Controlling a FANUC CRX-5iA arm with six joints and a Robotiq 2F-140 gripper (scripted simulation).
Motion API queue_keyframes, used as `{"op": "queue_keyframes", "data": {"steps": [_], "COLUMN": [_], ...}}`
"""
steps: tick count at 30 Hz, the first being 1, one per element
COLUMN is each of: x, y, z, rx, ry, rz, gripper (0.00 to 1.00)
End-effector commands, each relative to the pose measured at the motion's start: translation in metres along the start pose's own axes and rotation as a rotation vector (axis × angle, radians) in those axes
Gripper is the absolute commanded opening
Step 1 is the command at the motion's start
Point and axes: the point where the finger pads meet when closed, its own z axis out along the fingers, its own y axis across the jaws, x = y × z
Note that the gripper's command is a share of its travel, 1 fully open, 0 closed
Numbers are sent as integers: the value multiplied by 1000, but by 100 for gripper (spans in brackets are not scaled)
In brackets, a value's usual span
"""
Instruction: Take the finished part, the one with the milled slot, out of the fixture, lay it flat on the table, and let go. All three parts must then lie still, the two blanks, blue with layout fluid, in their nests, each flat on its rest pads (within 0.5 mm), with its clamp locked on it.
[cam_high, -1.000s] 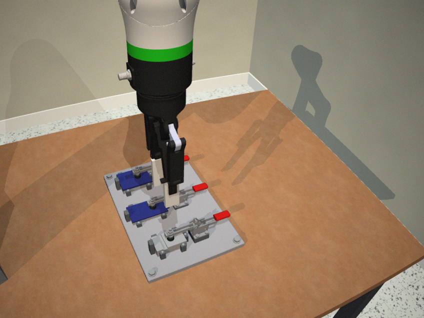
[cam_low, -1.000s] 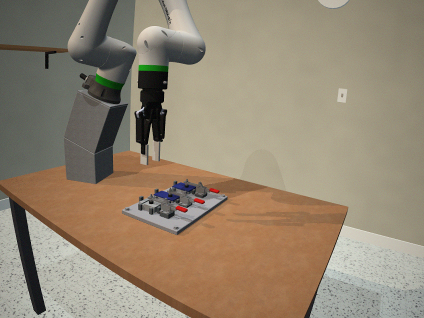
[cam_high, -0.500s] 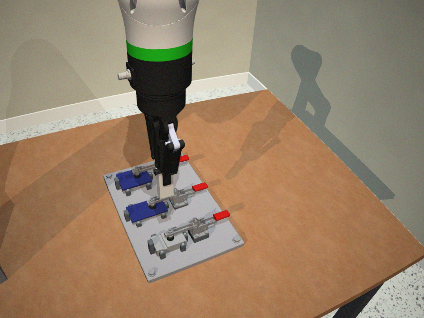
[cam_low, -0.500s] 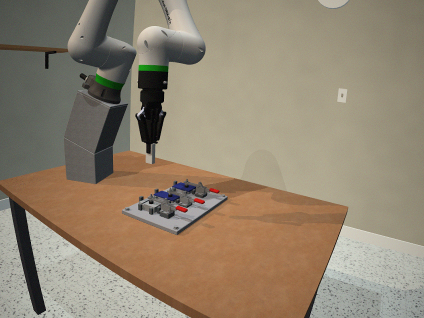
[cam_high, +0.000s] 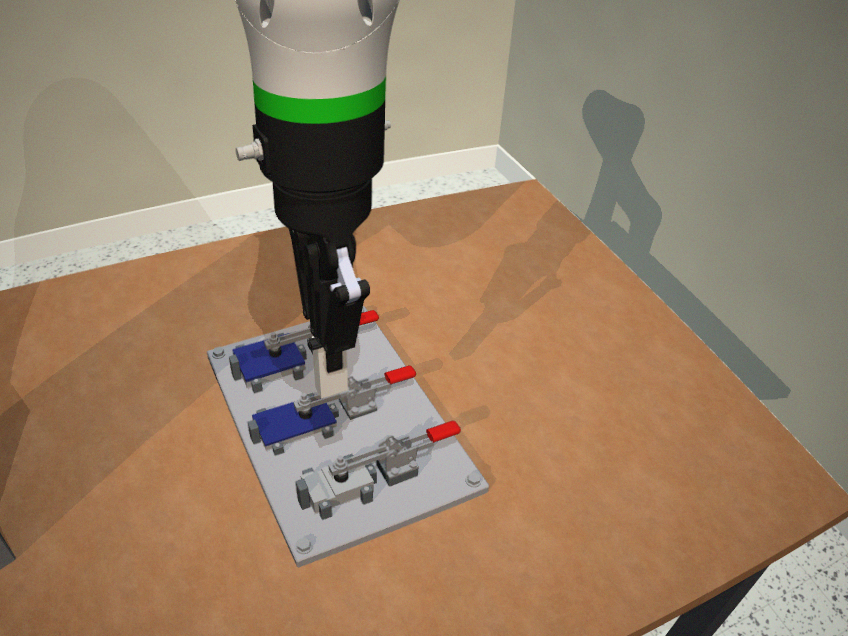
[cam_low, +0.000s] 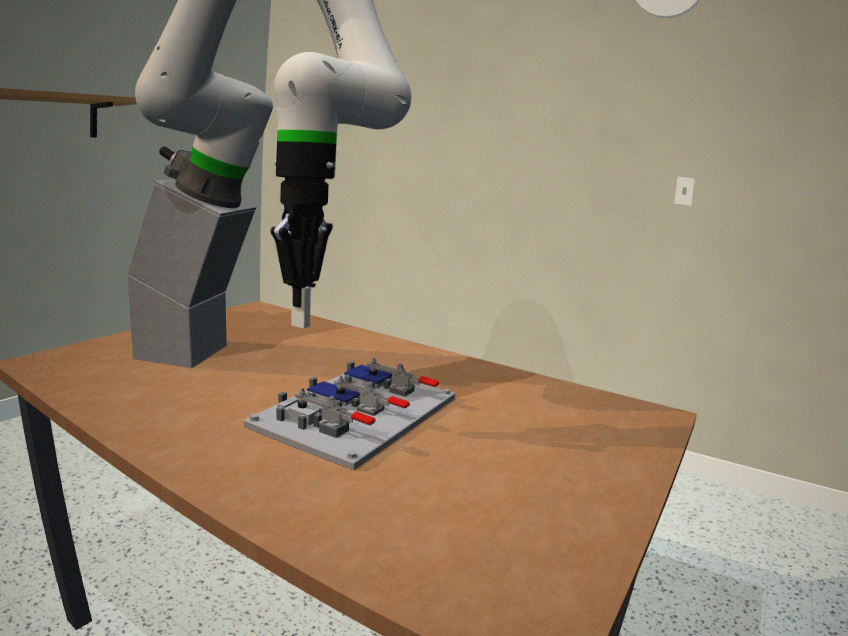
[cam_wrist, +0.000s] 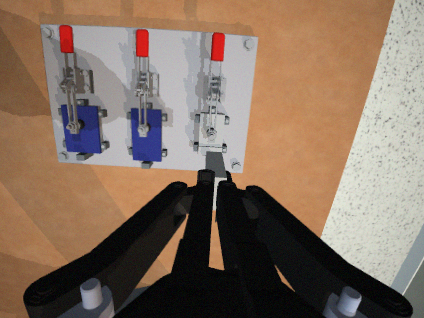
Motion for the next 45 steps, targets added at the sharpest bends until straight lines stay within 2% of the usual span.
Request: {"op": "queue_keyframes", "data": {"steps": [1, 26, 27, 45], "x": [0, 0, 0, 0], "y": [0, 0, 0, 0], "z": [0, 0, 0, 0], "rx": [0, 0, 0, 0], "ry": [0, 0, 0, 0], "rz": [0, 0, 0, 0], "gripper": [0, 0, 58, 58]}}
